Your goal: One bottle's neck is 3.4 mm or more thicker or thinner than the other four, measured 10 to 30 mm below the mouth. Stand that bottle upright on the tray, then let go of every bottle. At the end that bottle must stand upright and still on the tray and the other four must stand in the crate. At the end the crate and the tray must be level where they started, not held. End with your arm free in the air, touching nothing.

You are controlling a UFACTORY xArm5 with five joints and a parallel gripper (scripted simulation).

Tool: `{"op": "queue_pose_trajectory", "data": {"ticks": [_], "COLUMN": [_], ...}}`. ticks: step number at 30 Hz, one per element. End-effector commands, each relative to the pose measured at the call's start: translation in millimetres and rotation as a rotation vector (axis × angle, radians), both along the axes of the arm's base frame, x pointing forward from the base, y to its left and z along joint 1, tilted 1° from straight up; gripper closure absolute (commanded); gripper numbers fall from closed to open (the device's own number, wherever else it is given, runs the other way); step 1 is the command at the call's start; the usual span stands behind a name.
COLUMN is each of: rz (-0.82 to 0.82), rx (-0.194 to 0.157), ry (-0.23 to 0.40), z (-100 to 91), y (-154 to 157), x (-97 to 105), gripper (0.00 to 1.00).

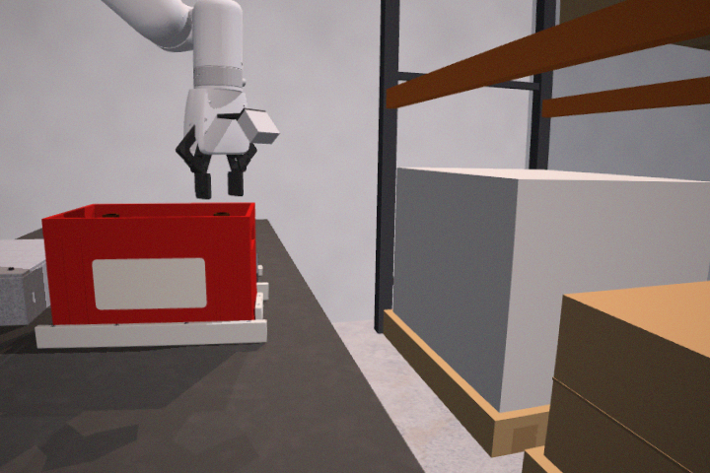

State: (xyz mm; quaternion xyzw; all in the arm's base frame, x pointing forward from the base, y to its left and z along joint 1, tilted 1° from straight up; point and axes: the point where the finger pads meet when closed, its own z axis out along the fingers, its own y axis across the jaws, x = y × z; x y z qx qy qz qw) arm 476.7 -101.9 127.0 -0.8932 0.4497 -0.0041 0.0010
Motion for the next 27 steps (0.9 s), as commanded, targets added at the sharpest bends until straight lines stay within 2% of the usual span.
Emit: {"op": "queue_pose_trajectory", "data": {"ticks": [1, 27], "rz": [0.000, 0.000], "rx": [-0.001, -0.001], "ry": [-0.004, -0.004], "z": [-2.7, -5.9], "y": [-0.3, -0.3], "x": [1.4, 1.5], "gripper": [0.35, 0.35]}}
